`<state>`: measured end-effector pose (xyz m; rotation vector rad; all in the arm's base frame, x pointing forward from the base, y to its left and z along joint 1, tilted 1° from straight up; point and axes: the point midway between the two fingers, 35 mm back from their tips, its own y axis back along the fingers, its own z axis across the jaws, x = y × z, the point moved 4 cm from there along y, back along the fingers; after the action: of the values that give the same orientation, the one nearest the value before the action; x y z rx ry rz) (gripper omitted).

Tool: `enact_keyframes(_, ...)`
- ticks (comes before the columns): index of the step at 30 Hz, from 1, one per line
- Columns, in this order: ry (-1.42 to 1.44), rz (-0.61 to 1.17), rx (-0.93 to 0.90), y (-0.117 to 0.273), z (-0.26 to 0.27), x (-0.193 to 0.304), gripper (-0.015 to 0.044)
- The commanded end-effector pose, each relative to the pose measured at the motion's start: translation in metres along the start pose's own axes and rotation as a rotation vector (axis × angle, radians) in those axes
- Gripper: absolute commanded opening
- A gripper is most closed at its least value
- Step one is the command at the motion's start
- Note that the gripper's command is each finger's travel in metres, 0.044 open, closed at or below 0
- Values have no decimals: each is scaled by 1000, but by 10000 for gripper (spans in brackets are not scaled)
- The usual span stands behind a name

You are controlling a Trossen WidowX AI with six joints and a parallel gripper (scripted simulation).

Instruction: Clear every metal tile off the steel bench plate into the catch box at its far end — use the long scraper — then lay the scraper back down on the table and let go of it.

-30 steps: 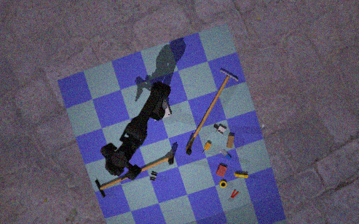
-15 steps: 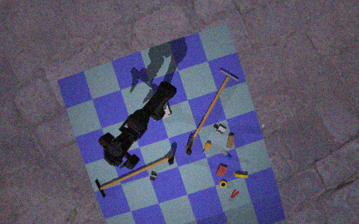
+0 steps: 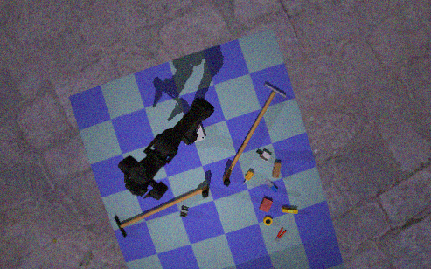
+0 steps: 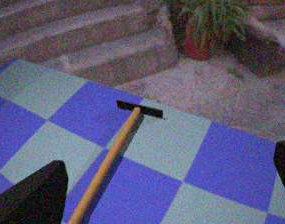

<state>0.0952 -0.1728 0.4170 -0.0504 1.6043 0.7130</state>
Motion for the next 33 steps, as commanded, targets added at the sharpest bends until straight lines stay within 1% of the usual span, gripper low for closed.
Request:
enact_keyframes(1, 4, 0, -4, 1, 0, 0, 440)
enact_keyframes(21, 2, -4, -7, 0, 2, -1, 440)
enact_keyframes(33, -38, -49, -65, -16, 25, -14, 440)
